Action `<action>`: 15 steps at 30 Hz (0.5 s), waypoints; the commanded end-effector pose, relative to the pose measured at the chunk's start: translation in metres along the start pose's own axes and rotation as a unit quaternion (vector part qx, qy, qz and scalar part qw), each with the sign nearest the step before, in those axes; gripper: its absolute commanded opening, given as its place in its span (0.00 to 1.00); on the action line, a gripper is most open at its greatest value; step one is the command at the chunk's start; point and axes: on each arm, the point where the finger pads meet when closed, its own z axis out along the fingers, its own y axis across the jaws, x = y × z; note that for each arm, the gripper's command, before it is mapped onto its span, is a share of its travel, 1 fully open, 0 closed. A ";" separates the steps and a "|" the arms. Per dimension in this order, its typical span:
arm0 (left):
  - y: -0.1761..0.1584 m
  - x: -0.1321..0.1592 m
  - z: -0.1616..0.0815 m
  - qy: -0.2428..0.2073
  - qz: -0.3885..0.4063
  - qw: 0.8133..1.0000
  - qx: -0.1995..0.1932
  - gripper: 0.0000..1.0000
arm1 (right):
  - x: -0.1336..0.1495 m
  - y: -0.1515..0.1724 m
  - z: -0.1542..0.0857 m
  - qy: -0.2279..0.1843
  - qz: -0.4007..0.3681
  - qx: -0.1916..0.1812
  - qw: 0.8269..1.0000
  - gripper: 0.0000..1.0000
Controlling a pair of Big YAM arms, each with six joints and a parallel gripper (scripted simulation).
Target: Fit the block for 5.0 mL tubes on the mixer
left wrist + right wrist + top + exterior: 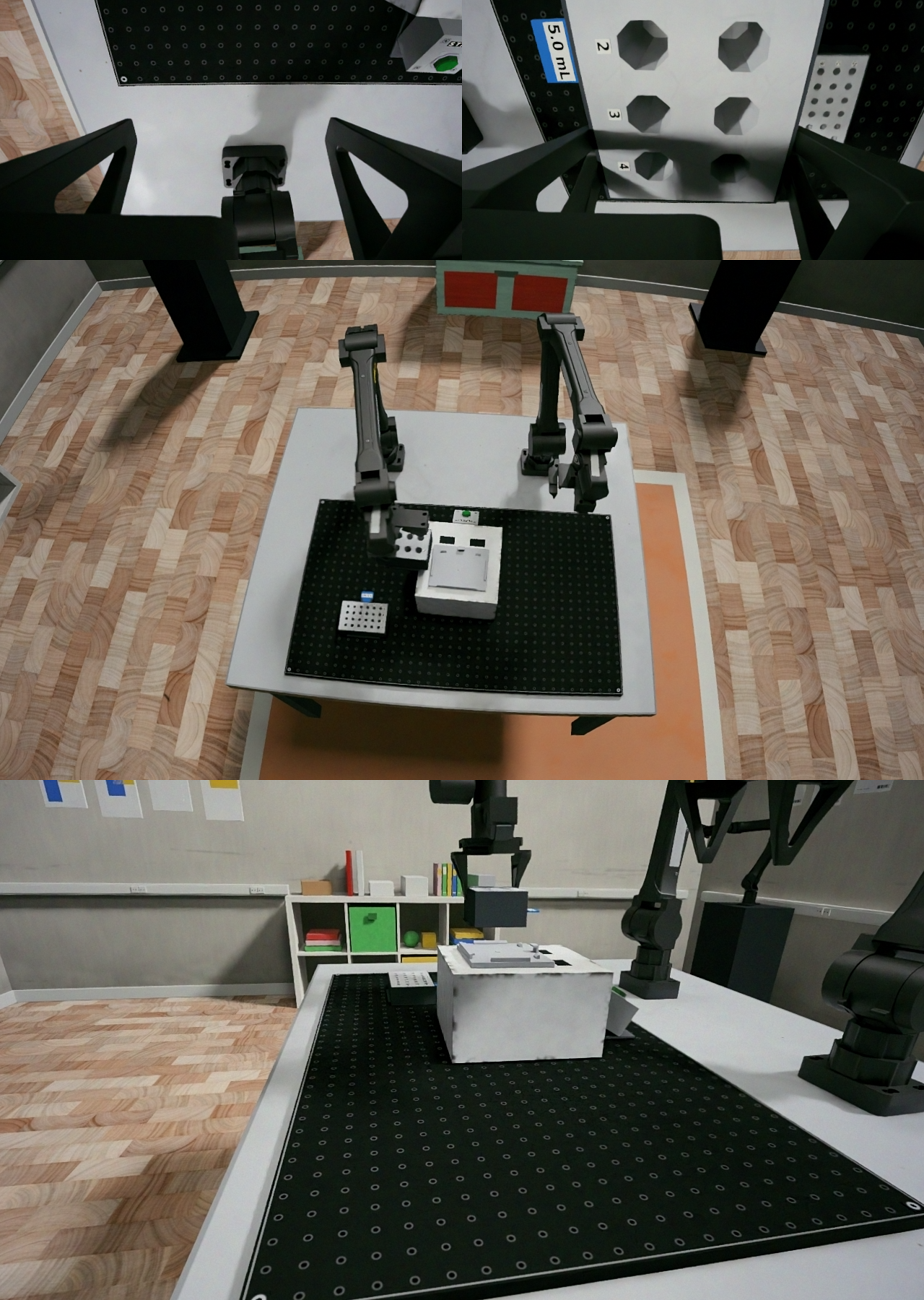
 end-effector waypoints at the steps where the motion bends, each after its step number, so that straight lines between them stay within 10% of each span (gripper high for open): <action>1: -0.002 -0.006 -0.019 -0.019 -0.003 1.000 -0.002 1.00 | -0.030 -0.025 -0.050 -0.019 -0.002 0.057 0.998 0.00; 15: -0.002 -0.005 -0.019 -0.017 -0.003 1.000 -0.002 1.00 | -0.063 -0.024 -0.054 -0.024 -0.003 0.057 0.998 0.00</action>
